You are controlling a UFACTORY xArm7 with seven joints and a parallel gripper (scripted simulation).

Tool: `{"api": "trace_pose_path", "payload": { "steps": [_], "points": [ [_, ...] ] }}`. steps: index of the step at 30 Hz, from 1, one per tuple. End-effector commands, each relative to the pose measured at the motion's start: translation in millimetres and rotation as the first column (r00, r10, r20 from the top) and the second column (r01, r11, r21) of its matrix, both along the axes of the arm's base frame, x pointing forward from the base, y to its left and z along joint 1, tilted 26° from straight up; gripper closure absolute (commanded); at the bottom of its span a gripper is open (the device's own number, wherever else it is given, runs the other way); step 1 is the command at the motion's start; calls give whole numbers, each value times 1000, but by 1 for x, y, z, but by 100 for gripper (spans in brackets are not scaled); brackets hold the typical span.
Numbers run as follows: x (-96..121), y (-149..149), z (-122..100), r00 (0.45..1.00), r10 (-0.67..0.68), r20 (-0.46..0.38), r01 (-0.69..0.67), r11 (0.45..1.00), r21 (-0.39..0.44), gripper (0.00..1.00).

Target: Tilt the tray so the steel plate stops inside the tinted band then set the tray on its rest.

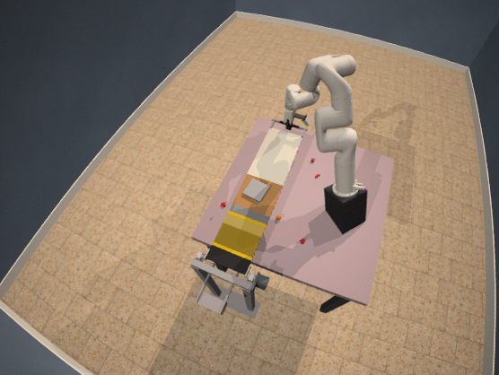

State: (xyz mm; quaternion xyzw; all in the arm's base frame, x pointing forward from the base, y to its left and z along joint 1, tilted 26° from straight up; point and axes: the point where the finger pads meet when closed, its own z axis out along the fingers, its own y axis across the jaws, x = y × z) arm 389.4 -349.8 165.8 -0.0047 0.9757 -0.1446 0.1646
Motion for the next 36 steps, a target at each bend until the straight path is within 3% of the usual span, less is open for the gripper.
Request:
{"api": "trace_pose_path", "payload": {
  "steps": [1, 4, 5, 19, 36],
  "points": [
    [-8, 8, 24, 1000, 6, 8, -6, 1000, 4, 100],
    [-9, 10, 29, 1000, 6, 8, -6, 1000, 4, 100],
    [-15, 16, 42, 1000, 6, 8, -6, 1000, 4, 100],
    [-38, 46, 105, 1000, 6, 8, -6, 1000, 4, 100],
    [-53, 69, 144, 1000, 6, 8, -6, 1000, 4, 100]
  ]
}}
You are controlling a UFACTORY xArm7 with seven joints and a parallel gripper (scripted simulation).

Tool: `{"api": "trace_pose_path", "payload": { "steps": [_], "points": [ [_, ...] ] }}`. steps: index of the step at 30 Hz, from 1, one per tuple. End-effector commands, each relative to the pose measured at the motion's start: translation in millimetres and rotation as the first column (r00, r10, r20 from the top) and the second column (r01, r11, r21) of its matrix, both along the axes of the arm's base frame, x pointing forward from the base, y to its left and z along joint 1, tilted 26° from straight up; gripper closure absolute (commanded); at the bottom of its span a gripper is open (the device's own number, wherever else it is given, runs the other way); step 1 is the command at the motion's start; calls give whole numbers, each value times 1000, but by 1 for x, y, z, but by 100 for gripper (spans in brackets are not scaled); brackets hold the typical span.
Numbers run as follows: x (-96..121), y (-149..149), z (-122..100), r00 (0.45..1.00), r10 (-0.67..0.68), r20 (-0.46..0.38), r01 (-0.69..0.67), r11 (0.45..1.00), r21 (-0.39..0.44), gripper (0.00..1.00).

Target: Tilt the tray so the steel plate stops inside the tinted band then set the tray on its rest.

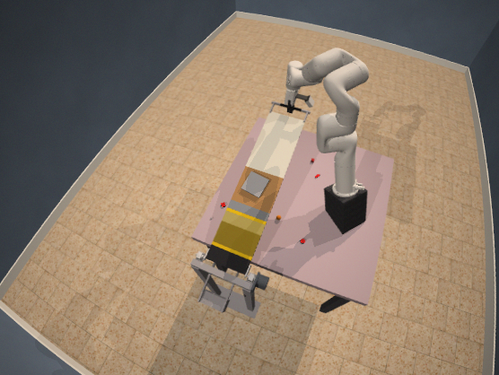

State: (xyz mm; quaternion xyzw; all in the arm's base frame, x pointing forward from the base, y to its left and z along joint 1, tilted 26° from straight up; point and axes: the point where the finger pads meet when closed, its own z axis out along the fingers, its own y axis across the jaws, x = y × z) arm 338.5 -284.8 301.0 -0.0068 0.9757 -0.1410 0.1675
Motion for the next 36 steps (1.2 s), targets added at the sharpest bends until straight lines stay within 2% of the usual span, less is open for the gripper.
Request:
{"api": "trace_pose_path", "payload": {
  "steps": [1, 3, 6, 8, 9, 12, 14, 19, 20, 36],
  "points": [
    [-3, 4, 9, 1000, 0, 3, 0, 1000, -3, 100],
    [-4, 6, 12, 1000, 0, 3, 0, 1000, -3, 100],
    [-20, 33, 53, 1000, 0, 3, 0, 1000, -3, 100],
    [-25, 44, 68, 1000, 0, 3, 0, 1000, -3, 100],
    [-24, 41, 64, 1000, 0, 3, 0, 1000, -3, 100],
    [-8, 13, 23, 1000, 0, 3, 0, 1000, -3, 100],
    [-2, 3, 8, 1000, 0, 3, 0, 1000, -3, 100],
    [-2, 3, 8, 1000, 0, 3, 0, 1000, -3, 100],
    [2, -4, -4, 1000, 0, 3, 0, 1000, -3, 100],
    [4, -5, -7, 1000, 0, 3, 0, 1000, -3, 100]
  ]
}}
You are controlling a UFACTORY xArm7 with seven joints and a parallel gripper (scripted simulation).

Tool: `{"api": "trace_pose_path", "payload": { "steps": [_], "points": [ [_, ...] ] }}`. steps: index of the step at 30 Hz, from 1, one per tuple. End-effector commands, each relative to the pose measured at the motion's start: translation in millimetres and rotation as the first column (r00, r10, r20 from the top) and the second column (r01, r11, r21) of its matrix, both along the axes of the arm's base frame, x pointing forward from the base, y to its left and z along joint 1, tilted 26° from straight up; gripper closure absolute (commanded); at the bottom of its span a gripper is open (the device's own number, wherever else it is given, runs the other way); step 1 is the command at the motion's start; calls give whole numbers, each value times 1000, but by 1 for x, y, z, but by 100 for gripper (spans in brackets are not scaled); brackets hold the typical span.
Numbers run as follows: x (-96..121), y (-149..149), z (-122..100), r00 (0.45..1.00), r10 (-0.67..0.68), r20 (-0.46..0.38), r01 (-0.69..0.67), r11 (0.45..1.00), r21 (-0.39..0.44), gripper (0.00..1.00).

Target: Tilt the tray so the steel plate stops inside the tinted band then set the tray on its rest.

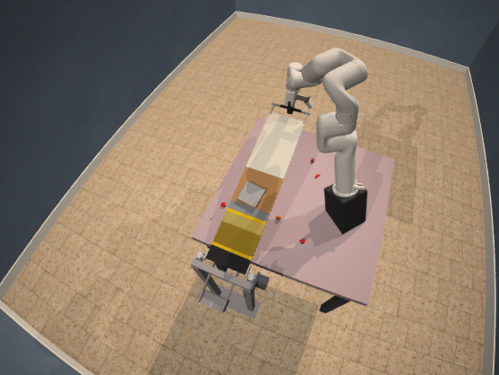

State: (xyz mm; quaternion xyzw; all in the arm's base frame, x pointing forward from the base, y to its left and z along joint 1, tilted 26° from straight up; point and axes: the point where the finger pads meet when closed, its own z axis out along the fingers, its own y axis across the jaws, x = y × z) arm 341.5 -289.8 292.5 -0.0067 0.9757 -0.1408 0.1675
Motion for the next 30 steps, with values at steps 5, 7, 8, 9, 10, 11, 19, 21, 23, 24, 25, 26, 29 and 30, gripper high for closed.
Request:
{"api": "trace_pose_path", "payload": {
  "steps": [5, 7, 8, 9, 10, 11, 19, 21, 23, 24, 25, 26, 29, 30],
  "points": [
    [1, -2, 0, 1000, 0, 3, 0, 1000, -3, 100],
    [2, -2, -1, 1000, 0, 3, 0, 1000, -3, 100],
    [2, -2, -1, 1000, 0, 3, 0, 1000, -3, 100],
    [2, -3, -2, 1000, 0, 3, 0, 1000, -3, 100],
    [2, -3, -2, 1000, 0, 3, 0, 1000, -3, 100],
    [2, -3, -3, 1000, 0, 3, 0, 1000, -3, 100],
    [-3, 5, 11, 1000, 0, 3, 0, 1000, -3, 100],
    [-15, 25, 42, 1000, 0, 3, 0, 1000, -3, 100],
    [-21, 35, 57, 1000, 0, 3, 0, 1000, -3, 100],
    [-19, 32, 53, 1000, 0, 3, 0, 1000, -3, 100],
    [-15, 25, 42, 1000, 0, 3, 0, 1000, -3, 100],
    [-9, 15, 26, 1000, 0, 3, 0, 1000, -3, 100],
    [3, -4, -5, 1000, 0, 3, 0, 1000, -3, 100],
    [3, -4, -5, 1000, 0, 3, 0, 1000, -3, 100]
  ]
}}
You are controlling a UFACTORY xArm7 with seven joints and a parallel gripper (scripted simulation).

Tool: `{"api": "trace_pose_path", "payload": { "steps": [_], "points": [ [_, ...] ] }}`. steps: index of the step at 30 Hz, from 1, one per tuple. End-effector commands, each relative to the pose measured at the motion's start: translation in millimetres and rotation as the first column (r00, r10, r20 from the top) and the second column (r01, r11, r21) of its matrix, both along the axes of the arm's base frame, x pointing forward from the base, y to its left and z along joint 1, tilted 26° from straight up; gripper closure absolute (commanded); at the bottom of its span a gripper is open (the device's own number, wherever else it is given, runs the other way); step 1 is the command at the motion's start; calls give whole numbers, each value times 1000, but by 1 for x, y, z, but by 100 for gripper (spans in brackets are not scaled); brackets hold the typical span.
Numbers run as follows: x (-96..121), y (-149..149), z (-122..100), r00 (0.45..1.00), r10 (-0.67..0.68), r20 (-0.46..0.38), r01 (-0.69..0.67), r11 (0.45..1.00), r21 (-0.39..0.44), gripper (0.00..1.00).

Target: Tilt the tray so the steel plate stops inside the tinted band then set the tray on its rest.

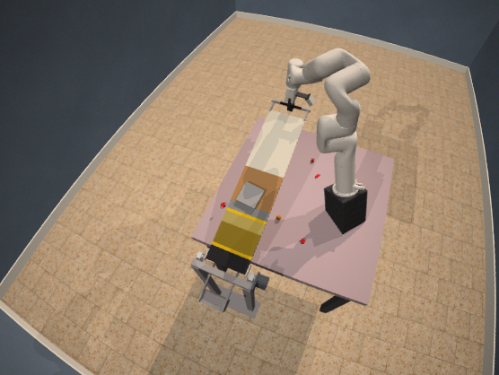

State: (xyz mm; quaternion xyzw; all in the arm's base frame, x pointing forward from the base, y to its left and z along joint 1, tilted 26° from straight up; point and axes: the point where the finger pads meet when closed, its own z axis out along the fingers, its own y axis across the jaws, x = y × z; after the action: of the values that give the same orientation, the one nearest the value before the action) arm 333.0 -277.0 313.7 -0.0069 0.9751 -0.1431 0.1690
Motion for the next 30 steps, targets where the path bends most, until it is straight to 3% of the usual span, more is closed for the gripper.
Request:
{"api": "trace_pose_path", "payload": {
  "steps": [1, 21, 26, 27, 30],
  "points": [
    [12, -17, -26, 1000, 0, -1, 0, 1000, 2, 100],
    [15, -22, -35, 1000, 0, -1, 0, 1000, 2, 100],
    [-8, 15, 26, 1000, 0, -1, 0, 1000, 2, 100],
    [-10, 18, 30, 1000, 0, -1, 0, 1000, 2, 100],
    [2, -2, -1, 1000, 0, -1, 0, 1000, 2, 100]
  ]
}}
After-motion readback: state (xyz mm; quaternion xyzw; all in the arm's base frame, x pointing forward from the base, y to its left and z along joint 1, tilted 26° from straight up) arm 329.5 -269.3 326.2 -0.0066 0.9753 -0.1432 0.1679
